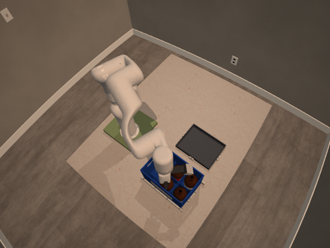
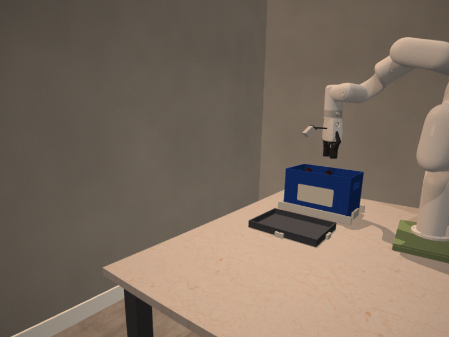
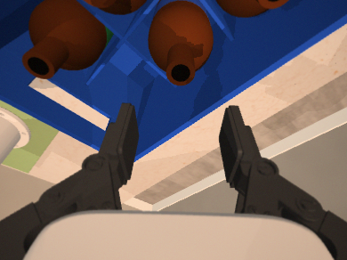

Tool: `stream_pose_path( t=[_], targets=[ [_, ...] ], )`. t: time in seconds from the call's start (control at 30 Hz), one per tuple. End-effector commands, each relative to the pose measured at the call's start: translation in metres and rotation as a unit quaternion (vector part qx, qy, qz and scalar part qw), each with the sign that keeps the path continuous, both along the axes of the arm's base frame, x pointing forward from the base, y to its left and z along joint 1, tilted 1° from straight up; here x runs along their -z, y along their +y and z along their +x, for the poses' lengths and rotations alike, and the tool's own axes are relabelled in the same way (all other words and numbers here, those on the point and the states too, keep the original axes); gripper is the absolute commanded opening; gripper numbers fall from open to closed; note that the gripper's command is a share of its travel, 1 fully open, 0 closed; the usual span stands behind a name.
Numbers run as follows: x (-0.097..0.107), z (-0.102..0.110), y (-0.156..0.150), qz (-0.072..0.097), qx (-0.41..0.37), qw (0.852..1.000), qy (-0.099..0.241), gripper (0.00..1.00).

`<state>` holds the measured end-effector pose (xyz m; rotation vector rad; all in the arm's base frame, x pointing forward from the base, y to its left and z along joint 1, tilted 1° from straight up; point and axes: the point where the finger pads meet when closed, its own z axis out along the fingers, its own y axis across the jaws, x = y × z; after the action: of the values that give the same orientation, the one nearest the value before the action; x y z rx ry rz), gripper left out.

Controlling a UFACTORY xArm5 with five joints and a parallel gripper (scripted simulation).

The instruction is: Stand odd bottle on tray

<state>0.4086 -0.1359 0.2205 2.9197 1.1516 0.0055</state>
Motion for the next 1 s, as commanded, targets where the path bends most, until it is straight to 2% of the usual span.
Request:
stream_pose_path(
  t=[0.0,0.6,0.97],
  targets=[
    [-0.0015,0.0009,-0.0003,-0.001,0.0,1.0,-0.002,0.65],
    [-0.0007,0.0009,-0.0003,-0.001,0.0,1.0,-0.002,0.65],
    [0.0067,0.0011,-0.0001,-0.001,0.0,1.0,-0.002,0.65]
  ],
)
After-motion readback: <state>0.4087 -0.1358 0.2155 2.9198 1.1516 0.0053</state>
